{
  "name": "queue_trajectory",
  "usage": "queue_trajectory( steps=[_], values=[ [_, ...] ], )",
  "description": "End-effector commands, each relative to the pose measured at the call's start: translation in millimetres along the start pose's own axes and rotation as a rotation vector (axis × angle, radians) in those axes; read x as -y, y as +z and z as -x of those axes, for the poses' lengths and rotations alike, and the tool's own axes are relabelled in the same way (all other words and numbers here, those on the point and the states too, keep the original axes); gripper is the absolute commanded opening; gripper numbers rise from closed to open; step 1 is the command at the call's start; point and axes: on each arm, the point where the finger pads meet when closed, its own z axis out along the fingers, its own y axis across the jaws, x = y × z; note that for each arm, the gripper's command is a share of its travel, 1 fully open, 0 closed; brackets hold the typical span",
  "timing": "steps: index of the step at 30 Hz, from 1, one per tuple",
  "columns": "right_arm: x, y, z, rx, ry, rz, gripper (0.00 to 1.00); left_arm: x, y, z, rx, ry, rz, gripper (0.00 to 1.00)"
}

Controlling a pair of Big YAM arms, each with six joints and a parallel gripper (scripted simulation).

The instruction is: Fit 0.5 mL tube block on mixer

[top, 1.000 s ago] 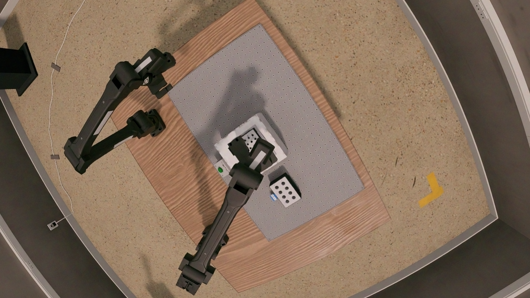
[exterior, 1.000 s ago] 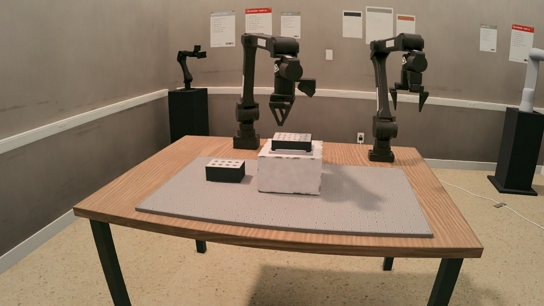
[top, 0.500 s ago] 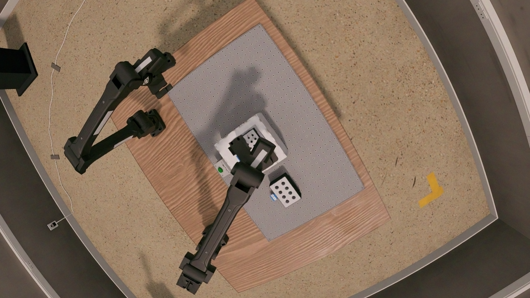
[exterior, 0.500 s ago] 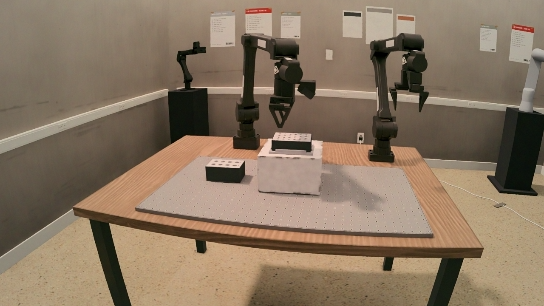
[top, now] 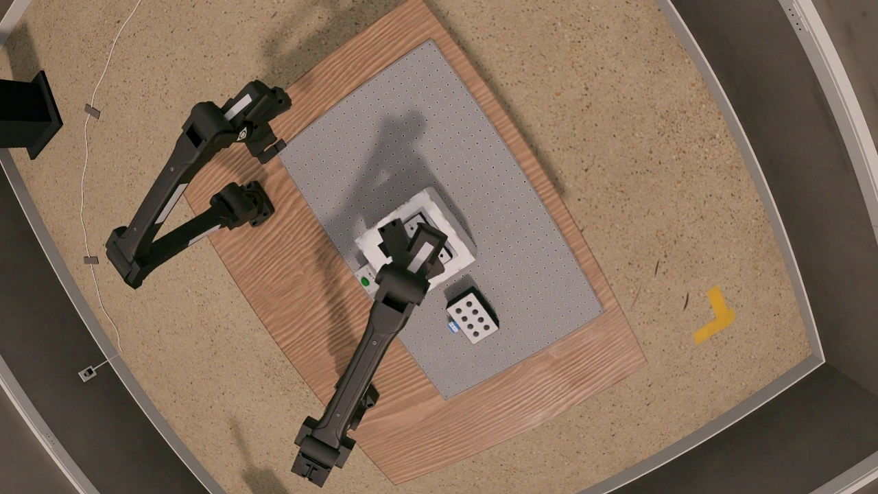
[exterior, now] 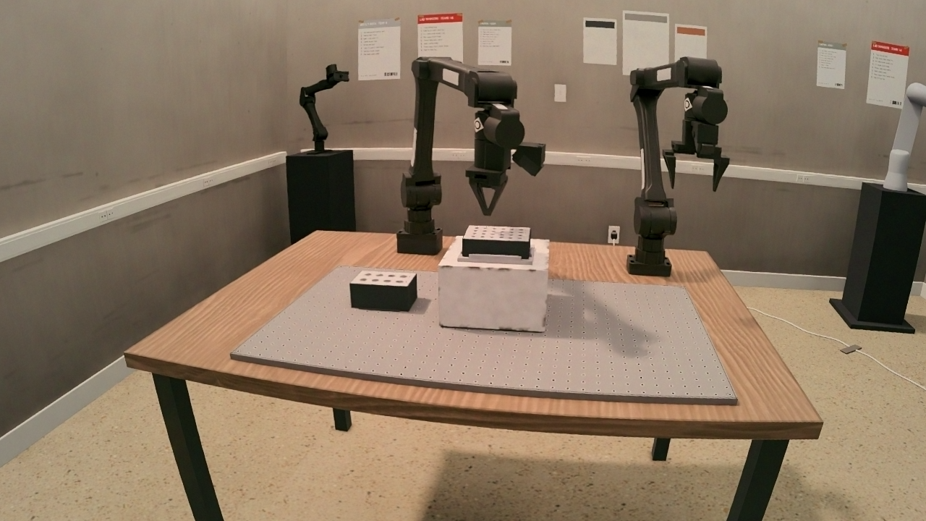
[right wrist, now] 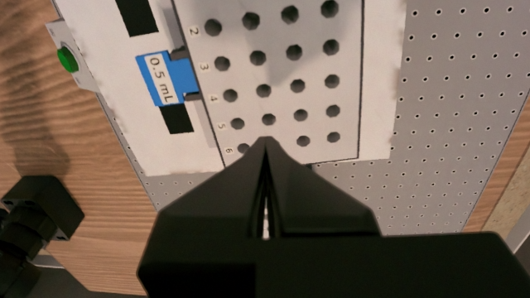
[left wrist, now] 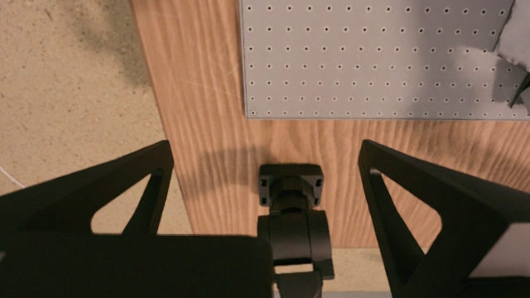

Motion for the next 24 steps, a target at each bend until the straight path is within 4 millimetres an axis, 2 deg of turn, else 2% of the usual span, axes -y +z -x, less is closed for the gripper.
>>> queue_trajectory(
  steps=[1, 6, 12, 17, 24],
  values=[
    [0.4, -23.9, 1.4, 0.038, 0.096, -0.047, 0.00, 1.6, -8.0, 12.3, 0.026, 0.006, 0.005, 1.00],
    [6.5, -26.4, -7.6, 0.050, 0.221, -0.052, 0.00, 1.0, -14.7, 15.7, 0.043, 0.006, 0.007, 1.00],
    [-4.5, -23.6, 0.5, 0.055, 0.333, -0.047, 0.00, 0.8, -17.2, 16.8, 0.049, 0.006, 0.008, 1.00],
    [-5.8, -28.2, 6.4, 0.060, 0.368, -0.052, 0.00, 0.6, -18.4, 17.3, 0.052, 0.006, 0.009, 1.00],
    [-9.5, -32.5, 11.5, 0.057, 0.533, -0.037, 0.00, 0.7, -17.7, 16.7, 0.050, 0.006, 0.008, 1.00]
  ],
)
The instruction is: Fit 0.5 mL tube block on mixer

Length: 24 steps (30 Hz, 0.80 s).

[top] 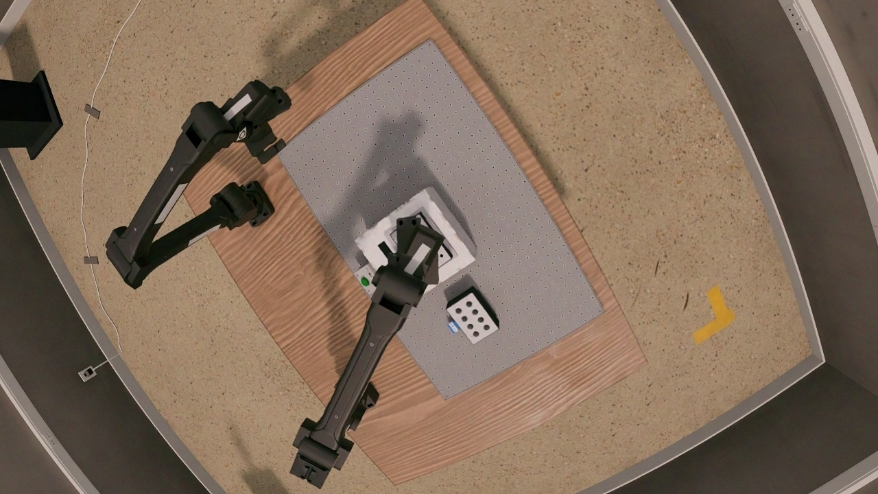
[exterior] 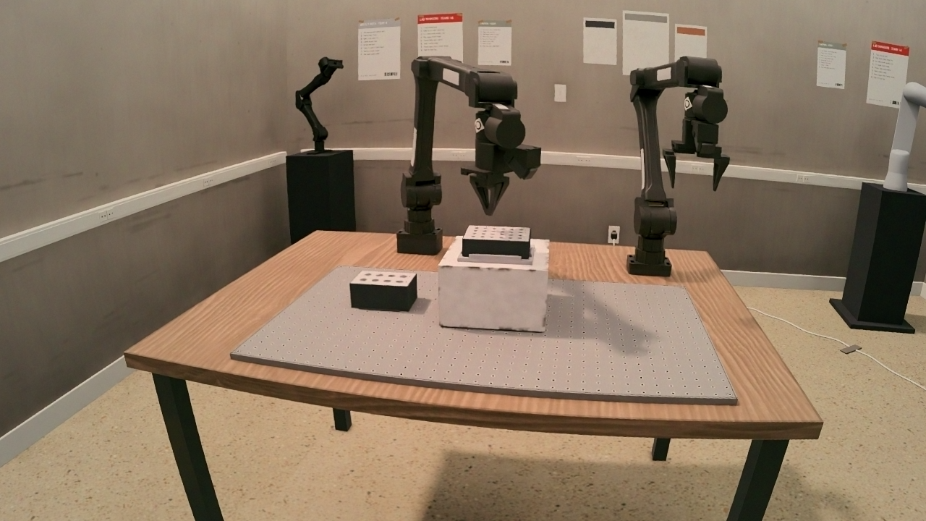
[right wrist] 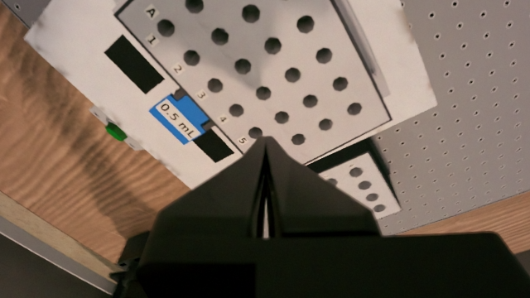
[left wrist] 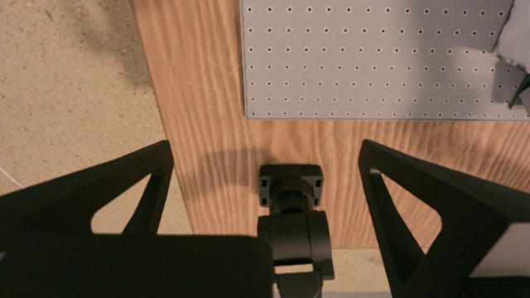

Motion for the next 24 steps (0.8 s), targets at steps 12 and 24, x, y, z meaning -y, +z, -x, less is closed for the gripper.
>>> queue_trajectory(
  steps=[12, 24],
  values=[
    [-6.2, -23.8, 0.6, 0.059, 0.311, -0.018, 0.00, 2.1, -1.1, 7.5, 0.007, 0.007, 0.003, 1.00],
    [-25.8, -25.8, 10.6, 0.068, 0.570, -0.009, 0.00, 2.6, 5.5, 3.3, -0.010, 0.007, 0.001, 1.00]
  ],
)
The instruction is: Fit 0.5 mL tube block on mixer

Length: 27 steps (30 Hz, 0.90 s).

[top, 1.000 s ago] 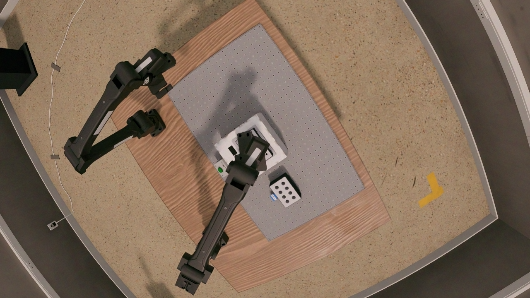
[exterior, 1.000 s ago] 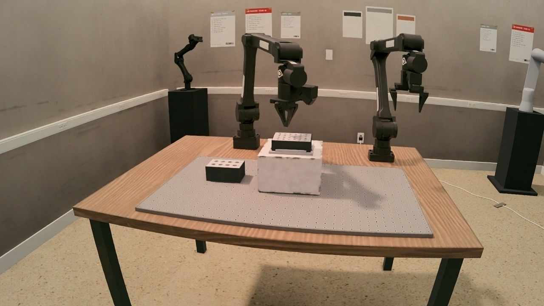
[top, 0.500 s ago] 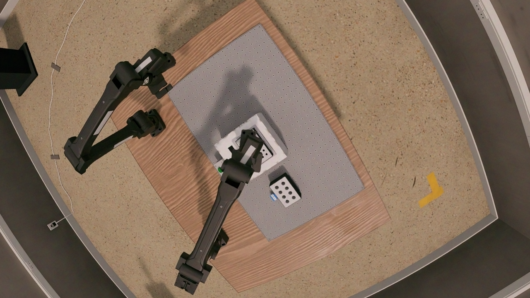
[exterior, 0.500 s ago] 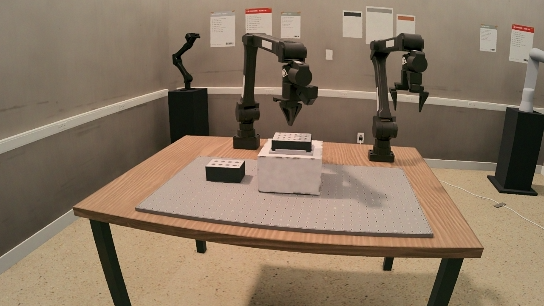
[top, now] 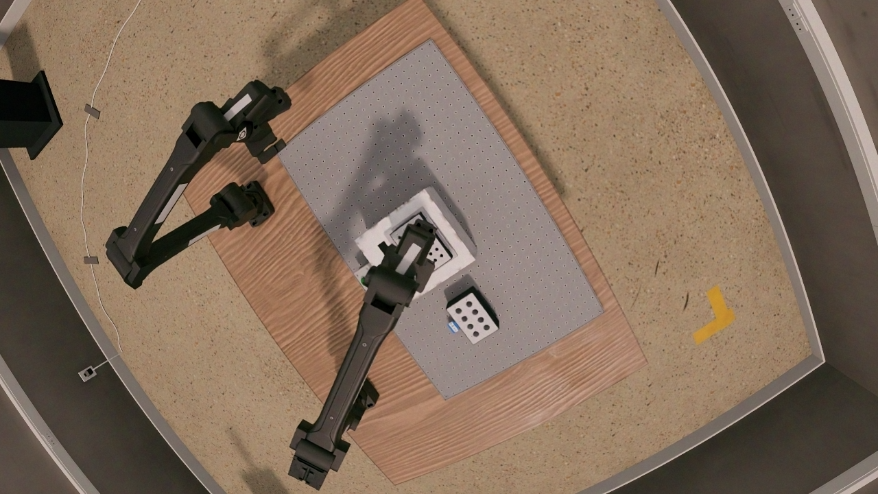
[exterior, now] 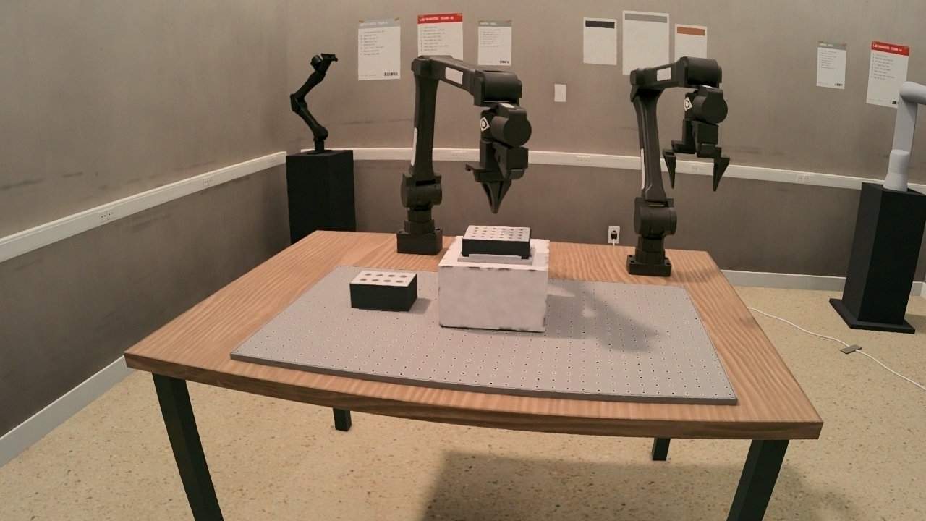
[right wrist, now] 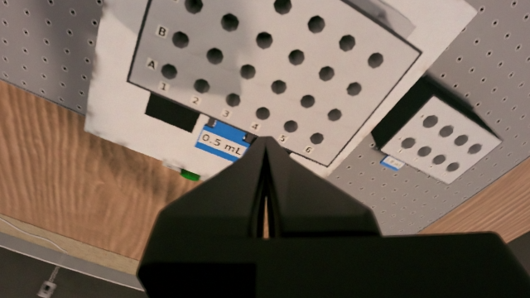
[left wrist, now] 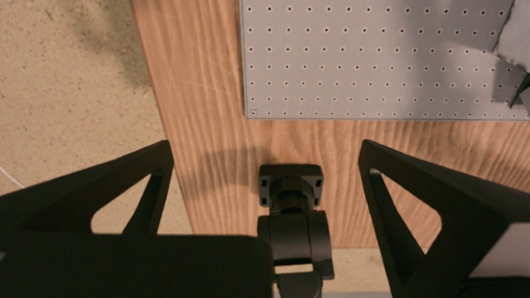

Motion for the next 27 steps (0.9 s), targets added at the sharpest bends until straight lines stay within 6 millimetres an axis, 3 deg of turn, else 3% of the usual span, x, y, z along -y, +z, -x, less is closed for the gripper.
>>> queue_trajectory(
  steps=[1, 6, 16, 27],
  values=[
    [-14.3, -24.3, 2.7, 0.061, 0.086, 0.002, 0.00, 2.5, 4.9, 3.6, -0.009, 0.007, 0.001, 1.00],
    [-2.4, -22.7, 9.0, 0.062, 0.168, 0.006, 0.00, 1.9, -2.0, 7.4, 0.009, 0.007, 0.004, 1.00],
    [3.1, -18.7, 18.2, 0.057, 0.394, 0.013, 0.00, 0.7, -15.3, 14.3, 0.043, 0.007, 0.009, 1.00],
    [-3.7, -16.6, 15.0, 0.060, 0.561, 0.021, 0.00, 0.4, -19.0, 15.9, 0.052, 0.006, 0.010, 1.00]
  ],
)
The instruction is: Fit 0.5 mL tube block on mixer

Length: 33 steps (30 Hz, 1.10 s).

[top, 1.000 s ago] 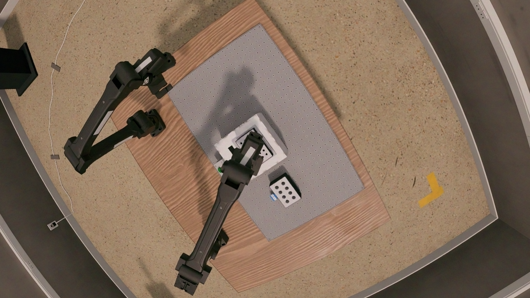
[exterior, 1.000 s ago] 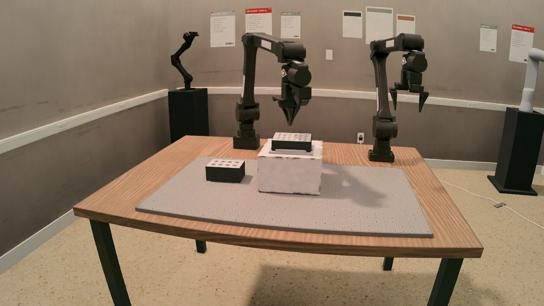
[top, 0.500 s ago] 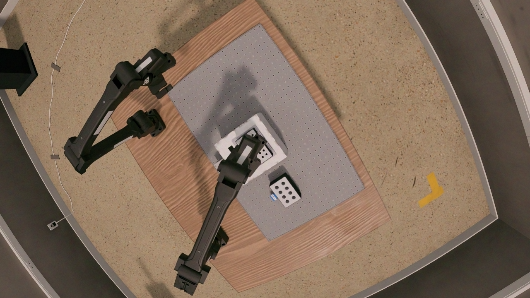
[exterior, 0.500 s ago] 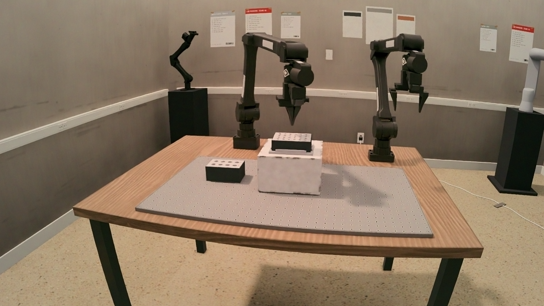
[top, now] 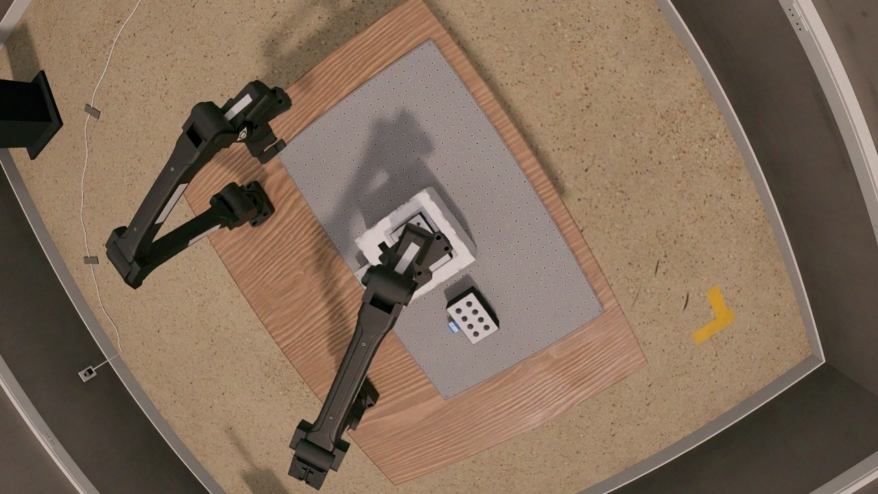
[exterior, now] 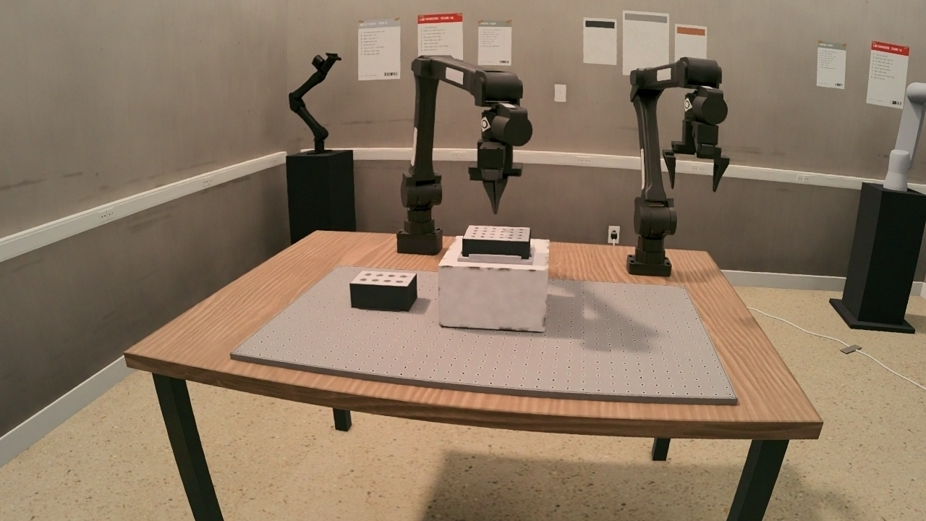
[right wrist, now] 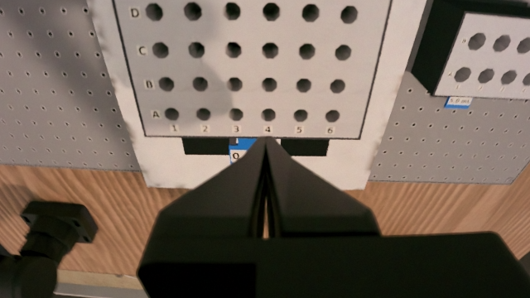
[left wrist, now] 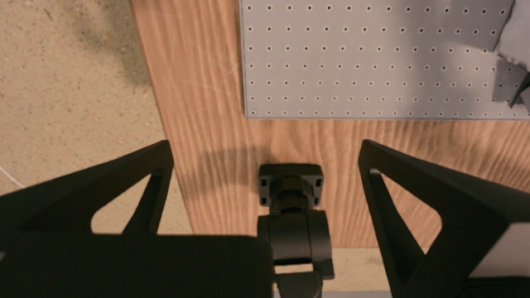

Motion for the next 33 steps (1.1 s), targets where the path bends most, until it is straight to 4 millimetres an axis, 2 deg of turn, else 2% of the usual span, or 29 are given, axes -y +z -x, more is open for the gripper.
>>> queue_trajectory(
  steps=[1, 7, 15, 21, 24, 33],
  values=[
    [-9.7, -15.3, 8.8, 0.050, 0.114, 0.030, 0.00, 0.2, -20.5, 16.6, 0.056, 0.006, 0.011, 1.00],
    [-15.8, -8.1, -6.5, 0.051, 0.070, 0.026, 0.00, 0.5, -17.4, 14.9, 0.048, 0.007, 0.010, 1.00],
    [-3.7, -1.0, -3.5, 0.050, 0.074, 0.026, 0.00, 1.2, -8.2, 9.8, 0.024, 0.007, 0.007, 1.00],
    [-10.1, 3.6, -7.0, 0.058, 0.044, 0.031, 0.00, 2.0, 0.9, 4.6, 0.001, 0.007, 0.004, 1.00],
    [-16.4, -1.3, -9.2, 0.063, 0.023, 0.033, 0.00, 2.1, 2.0, 3.8, -0.002, 0.007, 0.003, 1.00],
    [-11.9, 0.9, -2.5, 0.042, 0.018, 0.021, 0.00, 1.7, -2.6, 6.2, 0.009, 0.007, 0.005, 1.00]
  ],
)
